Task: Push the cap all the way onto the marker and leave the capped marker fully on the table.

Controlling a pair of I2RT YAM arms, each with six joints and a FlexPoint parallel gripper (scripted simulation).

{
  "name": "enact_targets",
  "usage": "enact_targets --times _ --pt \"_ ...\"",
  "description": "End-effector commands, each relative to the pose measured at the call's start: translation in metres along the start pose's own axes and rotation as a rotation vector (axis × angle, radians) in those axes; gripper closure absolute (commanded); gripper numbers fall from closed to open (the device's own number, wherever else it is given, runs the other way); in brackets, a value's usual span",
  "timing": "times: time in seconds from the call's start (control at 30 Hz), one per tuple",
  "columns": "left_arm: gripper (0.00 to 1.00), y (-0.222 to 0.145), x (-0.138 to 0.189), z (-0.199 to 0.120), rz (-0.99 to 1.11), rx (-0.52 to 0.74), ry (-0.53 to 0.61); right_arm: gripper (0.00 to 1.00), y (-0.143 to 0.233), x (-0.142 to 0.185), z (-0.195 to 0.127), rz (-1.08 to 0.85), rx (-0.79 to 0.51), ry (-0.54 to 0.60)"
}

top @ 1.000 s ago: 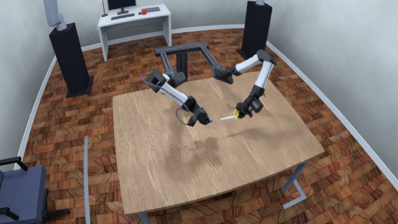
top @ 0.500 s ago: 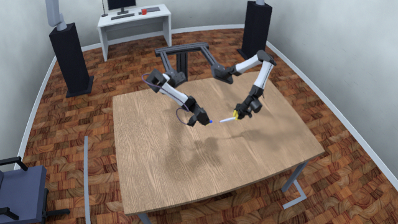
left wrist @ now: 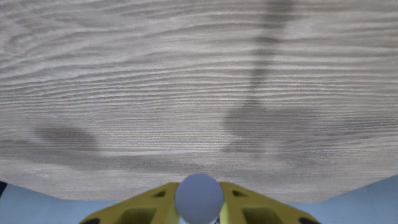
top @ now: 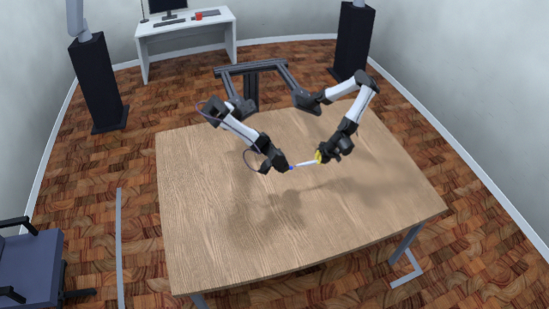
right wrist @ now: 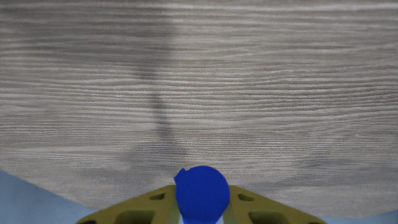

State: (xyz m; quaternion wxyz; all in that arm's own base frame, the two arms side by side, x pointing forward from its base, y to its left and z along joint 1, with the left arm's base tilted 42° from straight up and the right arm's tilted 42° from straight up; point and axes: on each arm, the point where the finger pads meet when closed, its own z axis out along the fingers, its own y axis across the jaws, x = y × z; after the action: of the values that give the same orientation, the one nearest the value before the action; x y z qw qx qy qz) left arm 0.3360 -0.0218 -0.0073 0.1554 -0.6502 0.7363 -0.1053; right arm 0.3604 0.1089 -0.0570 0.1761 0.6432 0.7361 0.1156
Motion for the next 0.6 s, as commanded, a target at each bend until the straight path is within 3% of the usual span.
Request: enact_targets --times 0.0,0.57 --pt "0.94 -0.0097 0.0056 -0.0046 0.007 0.037 0.003 0.93 0.0045 0.0054 -0.0016 -0.002 -0.022 0.004" --pt "0.94 -0.0157 0.0125 0.0025 -0.016 0.034 -0.003 0.93 0.0045 0.0054 -0.0016 -0.002 -0.022 0.004"
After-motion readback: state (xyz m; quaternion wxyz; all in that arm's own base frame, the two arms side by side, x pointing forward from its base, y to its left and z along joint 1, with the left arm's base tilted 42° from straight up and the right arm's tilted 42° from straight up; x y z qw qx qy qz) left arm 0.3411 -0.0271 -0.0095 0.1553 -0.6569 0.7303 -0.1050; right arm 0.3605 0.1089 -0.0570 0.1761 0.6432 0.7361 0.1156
